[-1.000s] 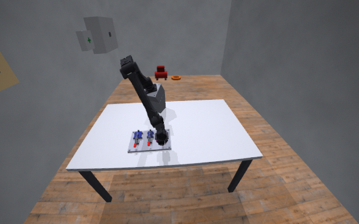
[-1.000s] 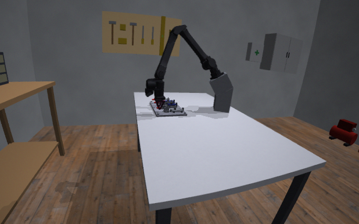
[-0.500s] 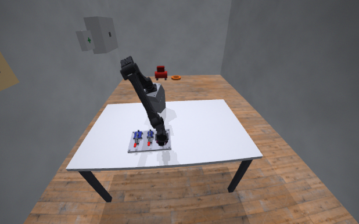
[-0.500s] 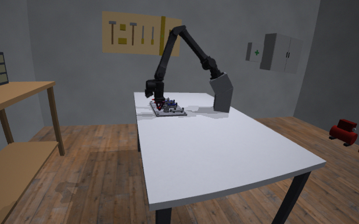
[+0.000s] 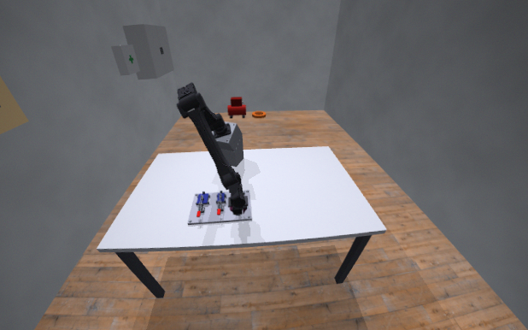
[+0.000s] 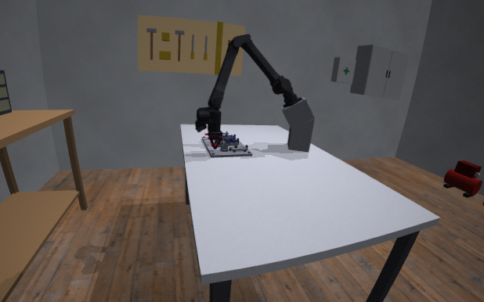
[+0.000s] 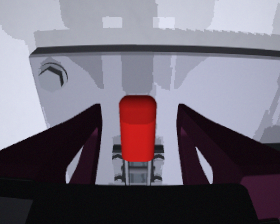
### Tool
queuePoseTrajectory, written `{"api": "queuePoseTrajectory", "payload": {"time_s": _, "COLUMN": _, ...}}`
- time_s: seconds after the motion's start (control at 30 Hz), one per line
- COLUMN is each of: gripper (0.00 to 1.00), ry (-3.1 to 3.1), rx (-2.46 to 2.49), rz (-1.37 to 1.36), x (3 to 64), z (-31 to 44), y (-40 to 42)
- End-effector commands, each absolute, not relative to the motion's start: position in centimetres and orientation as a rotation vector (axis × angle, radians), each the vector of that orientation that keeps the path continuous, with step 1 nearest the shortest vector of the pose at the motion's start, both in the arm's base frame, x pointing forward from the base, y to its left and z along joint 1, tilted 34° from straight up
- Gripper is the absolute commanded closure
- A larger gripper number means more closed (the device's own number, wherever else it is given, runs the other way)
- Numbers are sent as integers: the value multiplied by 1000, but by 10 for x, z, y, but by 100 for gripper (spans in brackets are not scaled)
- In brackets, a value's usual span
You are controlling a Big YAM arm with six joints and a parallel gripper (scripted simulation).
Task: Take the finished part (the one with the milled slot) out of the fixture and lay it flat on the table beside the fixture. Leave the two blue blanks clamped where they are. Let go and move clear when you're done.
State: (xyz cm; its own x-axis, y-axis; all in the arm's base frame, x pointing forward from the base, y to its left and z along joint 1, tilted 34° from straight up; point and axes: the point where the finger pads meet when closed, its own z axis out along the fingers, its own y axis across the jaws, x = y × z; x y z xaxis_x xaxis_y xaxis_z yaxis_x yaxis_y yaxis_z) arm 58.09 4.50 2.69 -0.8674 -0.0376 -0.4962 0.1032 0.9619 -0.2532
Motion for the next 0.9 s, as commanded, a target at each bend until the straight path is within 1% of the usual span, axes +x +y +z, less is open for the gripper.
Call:
{"api": "queuePoseTrajectory", "payload": {"time_s": 0.0, "gripper": 55, "ry": 2585, "rx": 44, "rz": -369, "x": 589, "z": 25, "y": 44}}
{"api": "queuePoseTrajectory", "payload": {"time_s": 0.53, "gripper": 55, "ry": 2601, "rx": 31, "rz": -374, "x": 582, "z": 18, "y": 46}}
{"api": "queuePoseTrajectory", "payload": {"time_s": 0.57, "gripper": 100, "ry": 2600, "rx": 31, "rz": -373, "x": 581, "z": 19, "y": 47}}
{"api": "queuePoseTrajectory", "payload": {"time_s": 0.87, "gripper": 100, "ry": 2602, "rx": 39, "rz": -374, "x": 578, "z": 20, "y": 48}}
